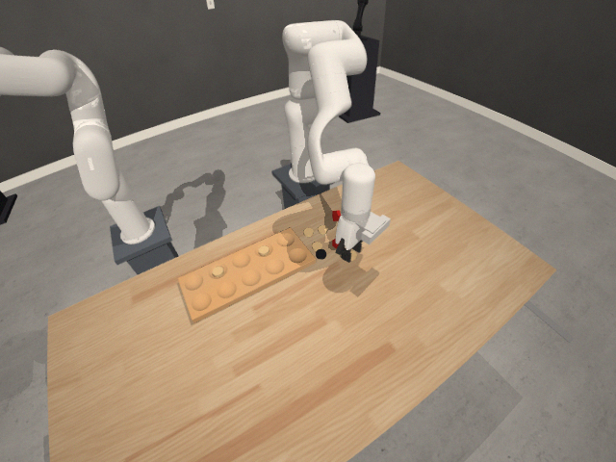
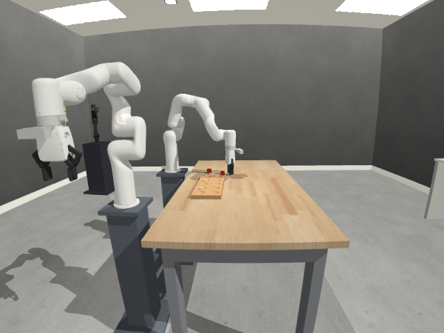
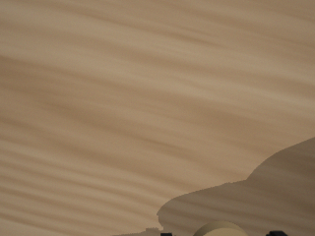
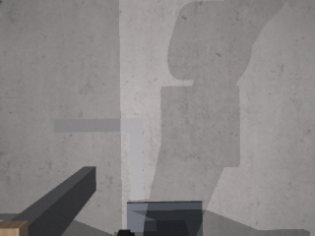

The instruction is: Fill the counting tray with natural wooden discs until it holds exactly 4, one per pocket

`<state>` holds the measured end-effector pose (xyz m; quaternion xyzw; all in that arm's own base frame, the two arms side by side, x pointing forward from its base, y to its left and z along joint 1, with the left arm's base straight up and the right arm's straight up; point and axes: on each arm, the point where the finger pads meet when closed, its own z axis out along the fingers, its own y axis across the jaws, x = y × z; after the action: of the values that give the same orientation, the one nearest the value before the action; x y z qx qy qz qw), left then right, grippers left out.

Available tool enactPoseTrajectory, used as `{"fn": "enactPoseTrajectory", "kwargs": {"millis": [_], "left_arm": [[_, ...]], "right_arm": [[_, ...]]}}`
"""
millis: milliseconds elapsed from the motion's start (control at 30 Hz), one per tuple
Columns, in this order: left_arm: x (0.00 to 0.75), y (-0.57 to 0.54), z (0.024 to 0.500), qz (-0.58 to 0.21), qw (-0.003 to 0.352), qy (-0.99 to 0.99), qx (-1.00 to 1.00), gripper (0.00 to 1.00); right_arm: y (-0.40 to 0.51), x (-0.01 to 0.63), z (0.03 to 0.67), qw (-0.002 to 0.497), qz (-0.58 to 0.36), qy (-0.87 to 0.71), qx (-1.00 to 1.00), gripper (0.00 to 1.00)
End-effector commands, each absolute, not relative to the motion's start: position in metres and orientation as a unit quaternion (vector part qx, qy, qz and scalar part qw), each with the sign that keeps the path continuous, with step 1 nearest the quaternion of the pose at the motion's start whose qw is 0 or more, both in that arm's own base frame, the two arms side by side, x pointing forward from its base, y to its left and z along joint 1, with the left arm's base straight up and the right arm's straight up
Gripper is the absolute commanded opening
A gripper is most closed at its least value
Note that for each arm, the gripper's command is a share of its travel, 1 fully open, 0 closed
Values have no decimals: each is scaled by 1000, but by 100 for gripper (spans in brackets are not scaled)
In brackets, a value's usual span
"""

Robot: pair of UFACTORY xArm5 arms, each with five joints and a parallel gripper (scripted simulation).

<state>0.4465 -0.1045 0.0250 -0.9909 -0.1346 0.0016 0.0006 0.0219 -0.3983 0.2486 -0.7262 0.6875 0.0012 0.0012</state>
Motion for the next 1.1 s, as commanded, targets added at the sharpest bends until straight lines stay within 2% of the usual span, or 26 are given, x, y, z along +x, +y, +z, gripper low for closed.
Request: {"fn": "enactPoseTrajectory", "kwargs": {"millis": [0,167,200,433,667,733,833,1067], "left_arm": [[450,-105,24,-2,-1,-135,-991,48],[450,-105,24,-2,-1,-135,-991,48],[450,-105,24,-2,-1,-135,-991,0],[450,-105,26,-2,-1,-135,-991,0],[451,-105,92,-2,-1,-135,-991,0],[451,-105,92,-2,-1,-135,-991,0],[450,-105,118,-2,-1,-135,-991,0],[450,-106,124,-2,-1,-135,-991,0]], "right_arm": [[-399,21,250,0,0,688,-726,100],[-399,21,250,0,0,688,-726,100],[-399,21,250,0,0,688,-726,100],[-399,21,250,0,0,688,-726,100],[-399,21,250,0,0,688,-726,100],[-399,21,250,0,0,688,-726,100],[-399,21,250,0,0,688,-726,100],[-399,21,250,0,0,688,-726,100]]}}
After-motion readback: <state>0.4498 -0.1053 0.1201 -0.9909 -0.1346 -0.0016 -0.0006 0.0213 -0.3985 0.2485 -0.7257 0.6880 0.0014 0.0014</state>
